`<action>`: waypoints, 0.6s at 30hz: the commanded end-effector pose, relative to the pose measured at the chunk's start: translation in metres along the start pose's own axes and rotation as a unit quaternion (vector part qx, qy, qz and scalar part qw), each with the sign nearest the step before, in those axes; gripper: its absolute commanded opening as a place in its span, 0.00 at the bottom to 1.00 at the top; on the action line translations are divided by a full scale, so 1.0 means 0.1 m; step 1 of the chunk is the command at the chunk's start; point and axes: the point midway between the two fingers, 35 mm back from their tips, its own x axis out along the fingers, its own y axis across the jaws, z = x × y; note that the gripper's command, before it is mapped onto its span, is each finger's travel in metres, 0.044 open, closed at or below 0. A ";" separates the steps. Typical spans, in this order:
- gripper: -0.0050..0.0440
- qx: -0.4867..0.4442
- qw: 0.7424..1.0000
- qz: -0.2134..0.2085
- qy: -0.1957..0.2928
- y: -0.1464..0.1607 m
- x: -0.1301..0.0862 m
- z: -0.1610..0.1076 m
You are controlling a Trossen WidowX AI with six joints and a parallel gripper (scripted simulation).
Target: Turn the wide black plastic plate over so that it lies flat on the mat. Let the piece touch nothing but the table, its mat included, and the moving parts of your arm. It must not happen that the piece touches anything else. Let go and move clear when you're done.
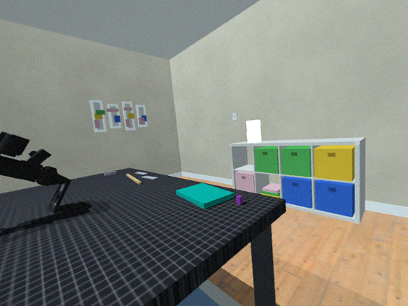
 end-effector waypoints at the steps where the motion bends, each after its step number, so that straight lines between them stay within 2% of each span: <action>1: 0.85 -0.004 1.000 -0.001 -0.012 0.00 -0.04 0.05; 4: 0.85 0.002 1.000 0.000 -0.016 -0.01 -0.02 0.00; 10: 0.85 0.002 0.998 0.000 -0.067 0.00 -0.06 -0.02; 18: 0.85 -0.005 0.997 -0.001 -0.075 0.00 -0.19 -0.02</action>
